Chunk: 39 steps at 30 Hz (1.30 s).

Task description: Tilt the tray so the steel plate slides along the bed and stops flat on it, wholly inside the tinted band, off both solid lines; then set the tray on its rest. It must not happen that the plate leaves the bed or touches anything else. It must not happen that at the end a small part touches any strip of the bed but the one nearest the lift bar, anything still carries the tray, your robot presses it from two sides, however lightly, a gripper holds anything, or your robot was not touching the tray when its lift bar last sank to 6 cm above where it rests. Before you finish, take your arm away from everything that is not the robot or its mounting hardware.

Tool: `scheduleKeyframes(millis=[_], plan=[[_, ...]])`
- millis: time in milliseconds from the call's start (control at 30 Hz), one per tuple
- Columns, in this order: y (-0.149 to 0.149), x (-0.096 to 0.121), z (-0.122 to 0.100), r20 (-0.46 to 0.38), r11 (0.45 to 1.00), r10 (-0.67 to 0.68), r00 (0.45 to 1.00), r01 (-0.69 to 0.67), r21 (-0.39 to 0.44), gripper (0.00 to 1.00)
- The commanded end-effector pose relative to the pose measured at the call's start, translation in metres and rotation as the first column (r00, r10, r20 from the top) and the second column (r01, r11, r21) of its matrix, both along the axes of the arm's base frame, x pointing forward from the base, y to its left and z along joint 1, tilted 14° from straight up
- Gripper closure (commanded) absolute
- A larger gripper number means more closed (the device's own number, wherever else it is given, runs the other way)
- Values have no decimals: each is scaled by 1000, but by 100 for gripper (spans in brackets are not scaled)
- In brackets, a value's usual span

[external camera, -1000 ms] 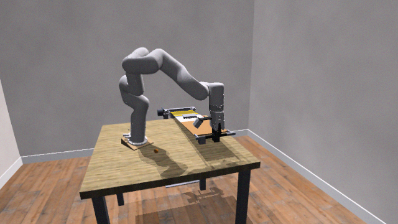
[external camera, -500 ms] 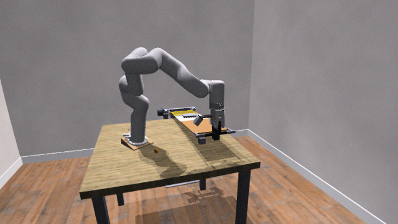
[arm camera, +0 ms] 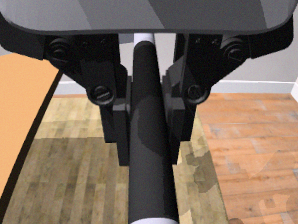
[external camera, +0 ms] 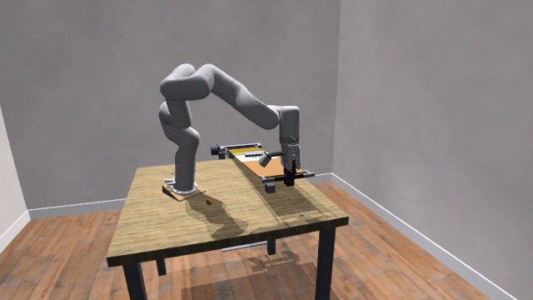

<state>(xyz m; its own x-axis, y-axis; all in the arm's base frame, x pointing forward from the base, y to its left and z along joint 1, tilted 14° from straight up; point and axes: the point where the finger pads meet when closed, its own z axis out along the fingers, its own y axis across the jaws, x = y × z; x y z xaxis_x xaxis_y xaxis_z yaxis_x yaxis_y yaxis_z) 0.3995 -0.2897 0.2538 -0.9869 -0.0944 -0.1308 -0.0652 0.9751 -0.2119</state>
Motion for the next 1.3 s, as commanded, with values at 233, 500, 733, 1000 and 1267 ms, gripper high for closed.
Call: scheduleKeyframes(millis=[233, 500, 733, 1000, 1267], plan=[[-6, 4, -14, -5, 1000, -2, 1000, 2, 3, 100], [-3, 2, -5, -5, 1000, -2, 1000, 2, 3, 100], [16, -6, 43, -5, 1000, -2, 1000, 2, 3, 100], [-4, 3, -10, -5, 1000, -2, 1000, 2, 3, 100], [-7, 4, -17, -5, 1000, -2, 1000, 2, 3, 100]])
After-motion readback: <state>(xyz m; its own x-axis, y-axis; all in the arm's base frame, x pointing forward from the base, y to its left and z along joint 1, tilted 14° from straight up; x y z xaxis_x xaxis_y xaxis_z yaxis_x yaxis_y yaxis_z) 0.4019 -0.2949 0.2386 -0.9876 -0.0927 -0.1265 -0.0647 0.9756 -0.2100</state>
